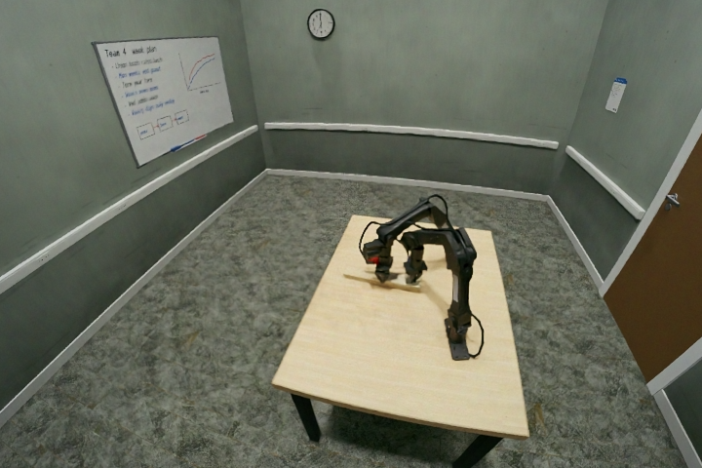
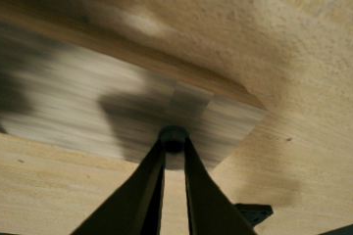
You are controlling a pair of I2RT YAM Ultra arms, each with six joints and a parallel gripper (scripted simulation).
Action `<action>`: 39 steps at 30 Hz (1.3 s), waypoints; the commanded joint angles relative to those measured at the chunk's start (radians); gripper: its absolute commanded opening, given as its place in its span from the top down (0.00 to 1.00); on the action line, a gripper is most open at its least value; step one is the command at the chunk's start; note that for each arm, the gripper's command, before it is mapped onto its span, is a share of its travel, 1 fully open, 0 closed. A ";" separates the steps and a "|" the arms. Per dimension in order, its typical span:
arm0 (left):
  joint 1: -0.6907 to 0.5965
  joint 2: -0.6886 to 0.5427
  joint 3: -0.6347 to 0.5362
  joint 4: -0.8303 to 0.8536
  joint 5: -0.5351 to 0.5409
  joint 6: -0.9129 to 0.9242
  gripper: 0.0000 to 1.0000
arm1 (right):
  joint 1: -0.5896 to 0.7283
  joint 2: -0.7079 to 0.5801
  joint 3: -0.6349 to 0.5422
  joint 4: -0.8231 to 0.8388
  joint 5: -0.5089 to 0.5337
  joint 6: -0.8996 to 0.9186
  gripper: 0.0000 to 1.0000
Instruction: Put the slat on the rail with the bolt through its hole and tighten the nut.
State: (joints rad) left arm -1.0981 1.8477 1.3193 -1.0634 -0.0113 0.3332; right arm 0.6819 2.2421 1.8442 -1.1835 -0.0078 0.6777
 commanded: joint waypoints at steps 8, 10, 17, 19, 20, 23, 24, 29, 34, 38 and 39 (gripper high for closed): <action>-0.023 -0.030 -0.024 0.023 0.009 0.474 0.89 | 0.000 -0.009 0.005 0.001 0.002 -0.001 0.28; -0.023 -0.030 -0.024 0.024 0.009 0.513 0.89 | 0.000 -0.009 0.005 0.001 0.002 -0.001 0.28; -0.023 -0.033 -0.029 0.020 0.009 0.753 0.89 | 0.000 -0.009 0.005 0.001 0.002 -0.001 0.28; -0.023 -0.034 -0.030 0.017 0.008 0.831 0.89 | 0.000 -0.009 0.005 0.001 0.002 -0.001 0.28; -0.023 -0.035 -0.031 0.018 0.008 0.870 0.89 | 0.000 -0.009 0.005 0.001 0.002 -0.001 0.28; -0.024 -0.036 -0.032 0.020 0.006 0.987 0.89 | 0.000 -0.009 0.005 0.001 0.002 -0.001 0.28; -0.024 -0.036 -0.033 0.020 0.006 1.026 0.89 | 0.000 -0.009 0.005 0.001 0.002 -0.001 0.28; -0.022 -0.038 -0.035 0.022 0.009 1.153 0.89 | 0.000 -0.009 0.005 0.001 0.002 -0.001 0.28; -0.024 -0.040 -0.037 0.025 0.005 1.345 0.89 | 0.000 -0.009 0.005 0.001 0.002 -0.001 0.28; -0.025 -0.041 -0.039 0.027 0.003 1.500 0.89 | 0.000 -0.009 0.005 0.001 0.002 -0.001 0.28; -0.025 -0.041 -0.040 0.028 0.003 1.533 0.89 | 0.000 -0.009 0.005 0.001 0.002 -0.001 0.28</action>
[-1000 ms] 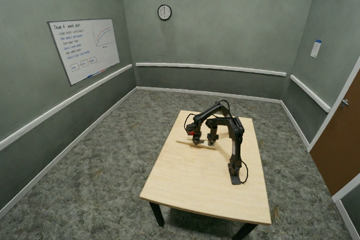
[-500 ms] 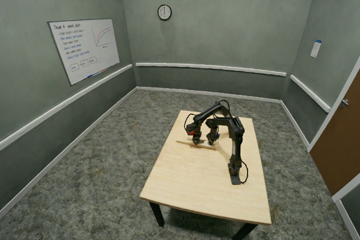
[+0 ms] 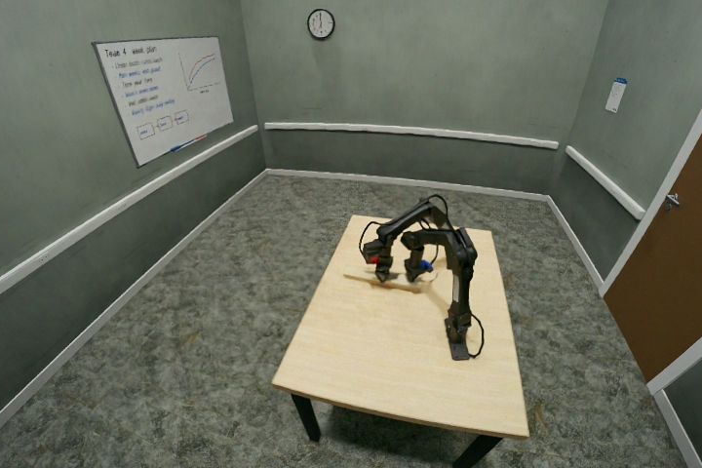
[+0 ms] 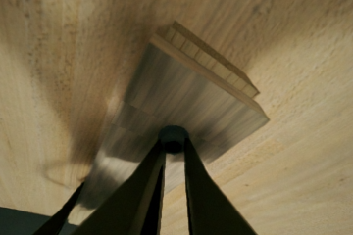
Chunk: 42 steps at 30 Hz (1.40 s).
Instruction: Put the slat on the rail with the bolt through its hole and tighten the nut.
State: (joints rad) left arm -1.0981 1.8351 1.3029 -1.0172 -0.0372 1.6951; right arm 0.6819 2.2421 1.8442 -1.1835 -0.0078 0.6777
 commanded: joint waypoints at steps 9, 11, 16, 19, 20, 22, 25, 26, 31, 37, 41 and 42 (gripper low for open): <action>-0.021 -0.029 -0.023 -0.018 0.037 0.217 0.89 | 0.000 -0.009 0.005 0.001 0.002 -0.001 0.28; -0.021 -0.029 -0.023 -0.018 0.037 0.217 0.89 | 0.000 -0.009 0.005 0.001 0.002 -0.001 0.28; -0.021 -0.028 -0.022 -0.019 0.037 0.218 0.89 | 0.000 -0.009 0.005 0.001 0.002 -0.001 0.28; -0.021 -0.028 -0.022 -0.019 0.037 0.218 0.89 | 0.000 -0.009 0.005 0.001 0.002 -0.001 0.28; -0.021 -0.028 -0.022 -0.019 0.037 0.218 0.89 | 0.000 -0.009 0.005 0.001 0.002 -0.001 0.28; -0.021 -0.028 -0.022 -0.019 0.037 0.218 0.89 | 0.000 -0.009 0.005 0.001 0.002 -0.001 0.28; -0.021 -0.028 -0.022 -0.019 0.037 0.218 0.89 | 0.000 -0.009 0.005 0.001 0.002 -0.001 0.28; -0.021 -0.028 -0.022 -0.019 0.037 0.218 0.89 | 0.000 -0.009 0.005 0.001 0.002 -0.001 0.28; 0.000 -0.006 0.003 0.006 0.002 0.197 0.66 | 0.000 -0.009 0.005 0.001 0.002 -0.001 0.28; 0.000 -0.007 0.003 0.006 0.002 0.197 0.66 | 0.000 -0.009 0.005 0.001 0.002 -0.001 0.28; 0.000 -0.007 0.003 0.006 0.002 0.197 0.66 | 0.000 -0.009 0.005 0.001 0.002 -0.001 0.28; 0.000 -0.007 0.003 0.006 0.002 0.197 0.66 | 0.000 -0.009 0.005 0.001 0.002 -0.001 0.28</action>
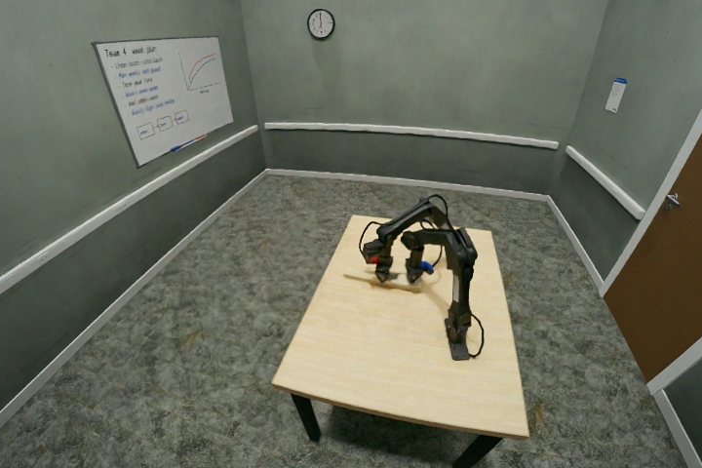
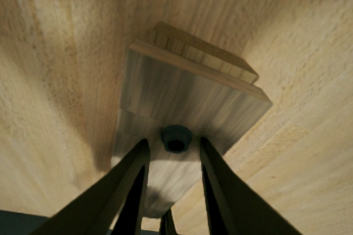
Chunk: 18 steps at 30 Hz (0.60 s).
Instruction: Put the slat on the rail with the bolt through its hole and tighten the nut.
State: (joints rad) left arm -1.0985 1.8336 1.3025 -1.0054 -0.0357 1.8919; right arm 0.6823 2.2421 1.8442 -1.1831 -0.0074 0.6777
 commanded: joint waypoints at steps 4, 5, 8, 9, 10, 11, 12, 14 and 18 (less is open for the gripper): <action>0.000 -0.005 0.003 -0.001 0.000 0.000 0.66 | 0.000 -0.009 0.005 0.001 0.001 -0.001 0.28; 0.000 -0.005 0.003 0.000 0.000 0.000 0.66 | 0.000 -0.009 0.005 0.001 0.001 -0.001 0.28; 0.001 -0.005 0.010 -0.013 0.007 -0.123 0.66 | 0.000 -0.009 0.005 0.001 0.001 -0.001 0.28; 0.003 -0.005 0.014 -0.015 0.013 -0.197 0.66 | 0.000 -0.009 0.005 0.001 0.001 -0.001 0.28; 0.004 -0.005 0.016 -0.016 0.019 -0.270 0.66 | 0.000 -0.009 0.005 0.001 0.001 -0.001 0.28; 0.005 -0.004 0.017 -0.017 0.022 -0.343 0.66 | 0.000 -0.009 0.005 0.001 0.001 -0.001 0.28; 0.004 -0.004 0.017 -0.018 0.020 -0.389 0.66 | 0.000 -0.009 0.005 0.001 0.001 -0.001 0.28; 0.002 -0.005 0.017 -0.018 0.019 -0.436 0.66 | 0.000 -0.009 0.005 0.001 0.001 -0.001 0.28; 0.000 -0.003 0.019 -0.023 0.016 -0.643 0.66 | 0.000 -0.009 0.005 0.001 0.001 -0.001 0.28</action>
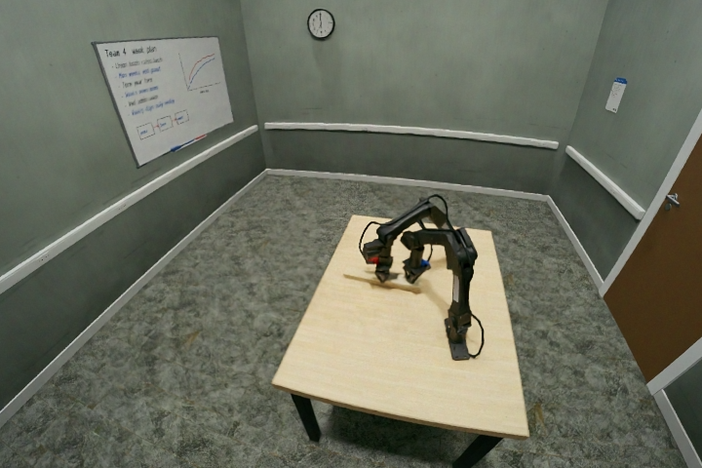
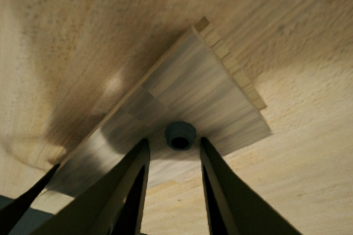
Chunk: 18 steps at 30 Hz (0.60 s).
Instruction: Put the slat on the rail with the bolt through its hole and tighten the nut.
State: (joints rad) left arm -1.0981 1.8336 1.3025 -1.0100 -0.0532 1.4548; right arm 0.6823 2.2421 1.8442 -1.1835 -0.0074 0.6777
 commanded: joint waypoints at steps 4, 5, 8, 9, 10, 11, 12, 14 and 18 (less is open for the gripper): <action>-0.004 -0.001 0.023 -0.024 0.030 -0.396 0.66 | 0.000 -0.009 0.005 0.001 0.001 -0.001 0.28; -0.005 0.000 0.024 -0.025 0.030 -0.443 0.66 | 0.000 -0.009 0.005 0.001 0.001 -0.001 0.28; -0.006 0.002 0.027 -0.030 0.029 -0.585 0.66 | 0.000 -0.009 0.005 0.001 0.001 -0.001 0.28; -0.006 0.003 0.029 -0.032 0.030 -0.632 0.66 | 0.000 -0.009 0.005 0.001 0.001 -0.001 0.28; -0.006 0.004 0.030 -0.034 0.030 -0.679 0.66 | 0.000 -0.009 0.005 0.001 0.001 -0.001 0.28; -0.006 0.004 0.031 -0.035 0.030 -0.726 0.66 | 0.000 -0.009 0.005 0.001 0.001 -0.001 0.28; -0.006 0.005 0.032 -0.037 0.031 -0.773 0.66 | 0.000 -0.009 0.005 0.001 0.001 -0.001 0.28; -0.006 0.005 0.032 -0.037 0.031 -0.773 0.66 | 0.000 -0.009 0.005 0.001 0.001 -0.001 0.28; -0.005 0.010 0.043 -0.042 0.036 -1.029 0.66 | 0.000 -0.009 0.005 0.001 0.001 -0.001 0.28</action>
State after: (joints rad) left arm -1.0981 1.8347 1.3056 -1.0443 -0.0547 0.6323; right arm 0.6819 2.2421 1.8442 -1.1835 -0.0078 0.6777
